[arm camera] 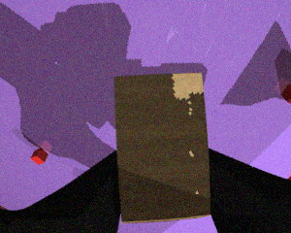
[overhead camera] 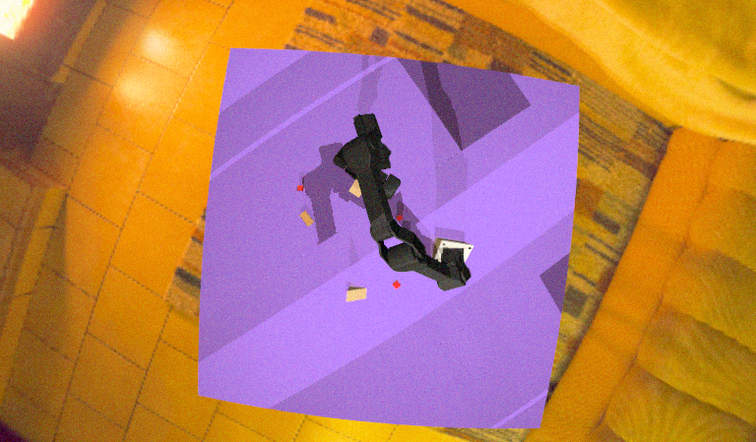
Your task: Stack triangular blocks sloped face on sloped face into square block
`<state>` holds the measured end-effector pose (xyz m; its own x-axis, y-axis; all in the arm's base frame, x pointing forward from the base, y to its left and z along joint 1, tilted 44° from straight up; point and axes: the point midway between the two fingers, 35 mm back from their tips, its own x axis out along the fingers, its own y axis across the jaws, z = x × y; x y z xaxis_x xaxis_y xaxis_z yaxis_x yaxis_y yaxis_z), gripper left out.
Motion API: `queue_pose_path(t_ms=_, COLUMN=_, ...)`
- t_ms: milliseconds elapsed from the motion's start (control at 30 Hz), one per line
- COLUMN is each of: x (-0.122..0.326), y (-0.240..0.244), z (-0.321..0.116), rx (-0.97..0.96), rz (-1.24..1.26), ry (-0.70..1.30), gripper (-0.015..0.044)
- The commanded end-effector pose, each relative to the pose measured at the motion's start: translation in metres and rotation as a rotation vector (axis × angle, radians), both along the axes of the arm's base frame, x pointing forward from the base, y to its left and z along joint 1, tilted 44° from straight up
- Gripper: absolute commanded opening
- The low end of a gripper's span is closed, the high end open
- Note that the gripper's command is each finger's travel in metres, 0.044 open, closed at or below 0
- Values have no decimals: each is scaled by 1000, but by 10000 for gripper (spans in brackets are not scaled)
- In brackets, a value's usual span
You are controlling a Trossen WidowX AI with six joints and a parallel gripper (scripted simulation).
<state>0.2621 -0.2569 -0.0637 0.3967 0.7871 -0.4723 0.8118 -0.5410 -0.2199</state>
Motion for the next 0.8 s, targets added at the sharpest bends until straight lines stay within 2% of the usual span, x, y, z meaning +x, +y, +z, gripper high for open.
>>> queue_pose_path(t_ms=0, x=0, y=0, z=0, rx=-47, rz=32, ry=-66, gripper=0)
queue_pose_path(t_ms=767, x=0, y=1, z=1, rx=-479, rz=375, ry=-633, gripper=0)
